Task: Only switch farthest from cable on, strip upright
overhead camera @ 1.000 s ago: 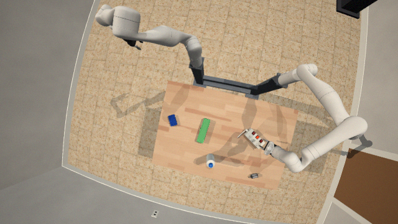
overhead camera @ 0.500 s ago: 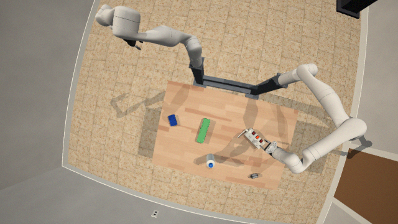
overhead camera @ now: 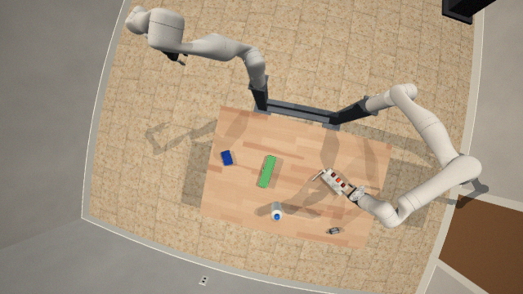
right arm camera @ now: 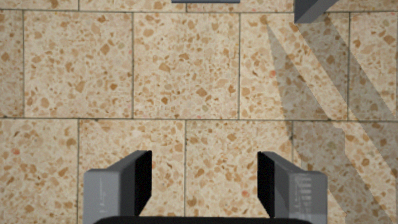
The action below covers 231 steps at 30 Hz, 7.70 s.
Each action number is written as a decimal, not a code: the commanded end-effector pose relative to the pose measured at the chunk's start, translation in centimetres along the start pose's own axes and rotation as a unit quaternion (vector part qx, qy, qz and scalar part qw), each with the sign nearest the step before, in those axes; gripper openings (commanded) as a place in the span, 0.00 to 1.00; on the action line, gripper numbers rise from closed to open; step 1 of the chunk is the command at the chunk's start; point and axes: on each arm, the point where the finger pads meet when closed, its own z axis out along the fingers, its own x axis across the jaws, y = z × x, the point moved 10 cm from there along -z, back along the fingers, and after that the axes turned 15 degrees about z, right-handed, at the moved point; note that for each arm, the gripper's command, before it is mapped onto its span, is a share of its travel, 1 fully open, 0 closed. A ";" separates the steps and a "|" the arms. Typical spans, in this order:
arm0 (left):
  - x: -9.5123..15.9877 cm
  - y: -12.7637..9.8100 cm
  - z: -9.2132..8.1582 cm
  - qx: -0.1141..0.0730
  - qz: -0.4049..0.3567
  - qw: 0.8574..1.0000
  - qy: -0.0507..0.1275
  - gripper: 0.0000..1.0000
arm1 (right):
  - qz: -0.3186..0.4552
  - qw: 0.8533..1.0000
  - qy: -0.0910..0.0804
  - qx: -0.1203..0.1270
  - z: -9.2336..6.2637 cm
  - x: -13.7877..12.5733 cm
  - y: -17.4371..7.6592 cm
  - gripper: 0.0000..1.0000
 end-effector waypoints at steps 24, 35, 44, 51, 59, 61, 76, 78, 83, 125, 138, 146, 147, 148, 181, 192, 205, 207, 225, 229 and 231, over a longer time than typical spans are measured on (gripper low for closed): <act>0.0 0.0 -0.1 -0.001 0.000 1.000 -0.001 0.00 | 0.000 1.000 0.000 -0.001 -0.1 0.0 0.0 1.00; 0.0 0.0 0.0 -0.001 0.000 1.000 -0.001 0.00 | 0.000 1.000 0.000 -0.001 -0.1 0.0 0.0 1.00; 0.0 0.0 0.5 -0.001 0.001 1.000 -0.001 0.00 | 0.000 1.000 0.000 -0.001 -0.1 0.0 0.0 1.00; -0.1 0.0 1.0 -0.001 0.001 1.000 -0.001 0.00 | 0.000 1.000 0.000 -0.001 -0.1 0.0 0.0 1.00; -0.1 0.1 2.1 -0.001 0.001 1.000 -0.001 0.00 | 0.000 1.000 0.000 -0.001 -0.1 0.0 0.0 1.00; -0.1 0.1 2.3 -0.001 0.001 1.000 -0.001 0.00 | 0.000 1.000 0.000 -0.001 -0.1 0.0 0.0 1.00; -0.1 0.1 3.8 -0.001 0.001 1.000 -0.001 0.00 | 0.000 1.000 0.000 -0.001 -0.1 0.0 0.0 1.00; -0.1 0.1 3.9 -0.001 0.001 1.000 -0.001 0.00 | 0.000 1.000 0.000 -0.001 -0.1 0.0 0.0 1.00; -0.1 0.1 4.1 -0.001 0.001 1.000 -0.001 0.00 | 0.000 1.000 0.000 -0.001 -0.1 0.0 0.0 1.00; -0.1 0.1 4.2 -0.001 0.001 1.000 -0.001 0.00 | 0.000 1.000 0.000 -0.001 -0.1 0.0 0.0 1.00; -0.1 0.1 4.2 -0.001 0.001 1.000 -0.001 0.00 | 0.000 1.000 0.000 -0.001 -0.1 0.0 0.0 1.00; -0.1 0.1 4.2 -0.001 0.001 1.000 -0.001 0.00 | 0.000 1.000 0.000 -0.001 -0.1 0.0 0.0 1.00; -0.1 0.1 4.2 -0.001 0.001 1.000 -0.001 0.00 | 0.000 1.000 0.000 -0.001 -0.1 0.0 0.0 1.00; -0.1 0.1 4.2 -0.001 0.001 1.000 -0.001 0.00 | 0.000 1.000 0.000 -0.001 -0.1 0.0 0.0 1.00; -0.1 0.1 4.4 -0.001 0.001 1.000 -0.001 0.00 | 0.000 1.000 0.000 -0.001 -0.1 0.0 0.0 1.00; -0.1 0.1 4.5 -0.001 0.001 1.000 -0.001 0.00 | 0.000 1.000 0.000 -0.001 -0.1 0.0 0.0 1.00; -0.1 0.1 4.5 -0.001 0.001 1.000 -0.001 0.00 | 0.000 1.000 0.000 -0.001 -0.1 0.0 0.0 1.00; -0.1 0.1 4.6 -0.001 0.001 1.000 -0.001 0.00 | 0.000 1.000 0.000 -0.001 -0.1 0.0 0.0 1.00; -0.1 0.1 4.7 -0.001 0.001 1.000 -0.001 0.00 | 0.000 1.000 0.000 -0.001 -0.1 0.0 0.0 1.00; -0.1 0.1 4.7 -0.001 0.001 1.000 -0.001 0.00 | 0.000 1.000 0.000 -0.001 -0.1 0.0 0.0 1.00; -0.1 0.1 4.7 -0.001 0.001 1.000 -0.001 0.00 | 0.000 1.000 0.000 -0.001 -0.1 0.0 0.0 1.00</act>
